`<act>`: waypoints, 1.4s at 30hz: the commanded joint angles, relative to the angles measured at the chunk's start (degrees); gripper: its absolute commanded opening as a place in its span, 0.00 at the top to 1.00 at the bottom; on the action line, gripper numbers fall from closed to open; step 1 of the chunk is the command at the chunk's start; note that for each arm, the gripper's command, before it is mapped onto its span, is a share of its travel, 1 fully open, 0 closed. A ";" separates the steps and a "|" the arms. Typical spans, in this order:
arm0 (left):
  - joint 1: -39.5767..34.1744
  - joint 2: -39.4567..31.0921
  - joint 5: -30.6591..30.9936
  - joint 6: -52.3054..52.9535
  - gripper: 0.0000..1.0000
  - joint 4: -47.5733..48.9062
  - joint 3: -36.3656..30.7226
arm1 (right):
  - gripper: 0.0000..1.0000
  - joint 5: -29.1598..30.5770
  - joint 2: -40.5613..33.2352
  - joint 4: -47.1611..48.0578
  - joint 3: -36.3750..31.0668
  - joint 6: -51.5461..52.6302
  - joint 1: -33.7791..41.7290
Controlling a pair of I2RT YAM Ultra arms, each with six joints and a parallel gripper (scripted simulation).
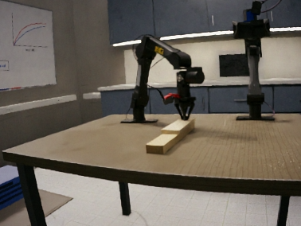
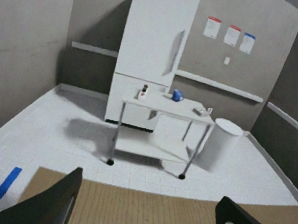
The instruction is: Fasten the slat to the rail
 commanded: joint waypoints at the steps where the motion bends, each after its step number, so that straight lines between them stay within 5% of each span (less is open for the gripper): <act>1: -0.01 -0.12 0.01 0.00 0.00 0.27 0.31 | 0.66 0.02 -0.35 0.03 0.24 0.00 0.01; 5: -0.01 -0.12 0.01 0.00 0.00 0.27 0.31 | 0.66 0.05 -0.38 -0.08 0.32 -3.44 0.03; 9: -0.01 -0.12 0.01 0.00 0.00 0.27 0.31 | 0.66 0.62 -0.60 -0.60 0.66 -19.57 0.37; 42: -0.01 -0.12 0.01 0.00 0.00 0.27 0.31 | 0.66 0.60 -1.03 -1.60 1.59 -102.57 0.59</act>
